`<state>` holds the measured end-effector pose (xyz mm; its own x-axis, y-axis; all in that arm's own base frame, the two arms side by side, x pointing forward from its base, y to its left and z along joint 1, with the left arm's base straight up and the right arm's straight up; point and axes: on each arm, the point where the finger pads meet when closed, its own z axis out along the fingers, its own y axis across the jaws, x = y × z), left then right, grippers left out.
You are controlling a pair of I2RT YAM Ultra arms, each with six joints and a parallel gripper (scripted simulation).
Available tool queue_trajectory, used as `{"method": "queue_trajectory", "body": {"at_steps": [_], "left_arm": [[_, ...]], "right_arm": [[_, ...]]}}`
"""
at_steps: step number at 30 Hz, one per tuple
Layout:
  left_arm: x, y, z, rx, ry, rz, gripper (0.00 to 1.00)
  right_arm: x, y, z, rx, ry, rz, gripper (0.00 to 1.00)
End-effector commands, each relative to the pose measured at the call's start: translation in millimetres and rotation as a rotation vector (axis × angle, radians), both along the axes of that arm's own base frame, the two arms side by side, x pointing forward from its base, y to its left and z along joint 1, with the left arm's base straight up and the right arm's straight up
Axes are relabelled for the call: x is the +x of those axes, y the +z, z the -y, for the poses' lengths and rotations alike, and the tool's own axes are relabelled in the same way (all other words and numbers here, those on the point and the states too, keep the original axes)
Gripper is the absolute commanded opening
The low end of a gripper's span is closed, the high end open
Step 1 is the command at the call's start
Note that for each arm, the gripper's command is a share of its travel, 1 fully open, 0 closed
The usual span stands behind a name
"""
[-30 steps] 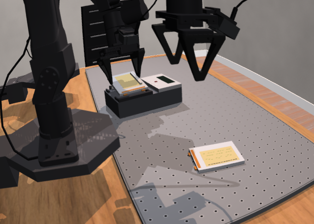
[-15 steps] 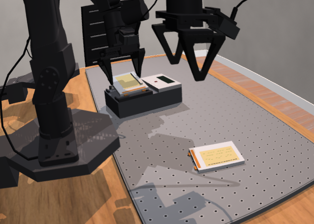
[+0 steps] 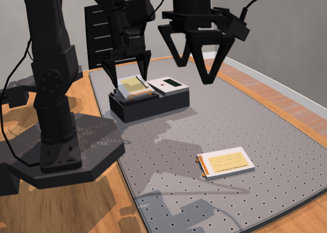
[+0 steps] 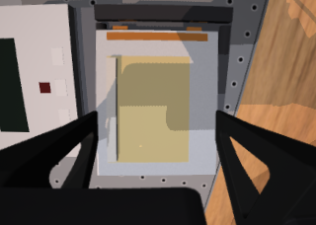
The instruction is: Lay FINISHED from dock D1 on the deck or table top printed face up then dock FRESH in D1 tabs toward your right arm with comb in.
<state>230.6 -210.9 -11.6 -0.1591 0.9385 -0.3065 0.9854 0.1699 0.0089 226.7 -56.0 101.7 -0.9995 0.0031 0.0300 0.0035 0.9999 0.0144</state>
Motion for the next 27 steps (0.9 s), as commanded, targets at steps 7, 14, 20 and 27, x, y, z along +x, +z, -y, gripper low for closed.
{"method": "queue_trajectory", "body": {"at_steps": [7, 14, 20, 27], "left_arm": [[-4.7, -0.9, -0.9, -0.006, -0.007, -0.009, 0.00], [-4.7, -0.9, -0.9, -0.006, -0.007, -0.009, 0.00], [-5.0, -3.5, -0.5, -0.008, -0.008, -0.007, 0.00], [-5.0, -3.6, -0.5, -0.008, -0.008, -0.007, 0.00]], "right_arm": [[6.0, 11.1, 6.2, -0.014, -0.008, 0.029, 1.00], [6.0, 11.1, 6.2, -0.014, -0.008, 0.029, 1.00], [6.0, 11.1, 6.2, -0.014, -0.008, 0.029, 1.00], [6.0, 11.1, 6.2, -0.014, -0.008, 0.029, 1.00]]}}
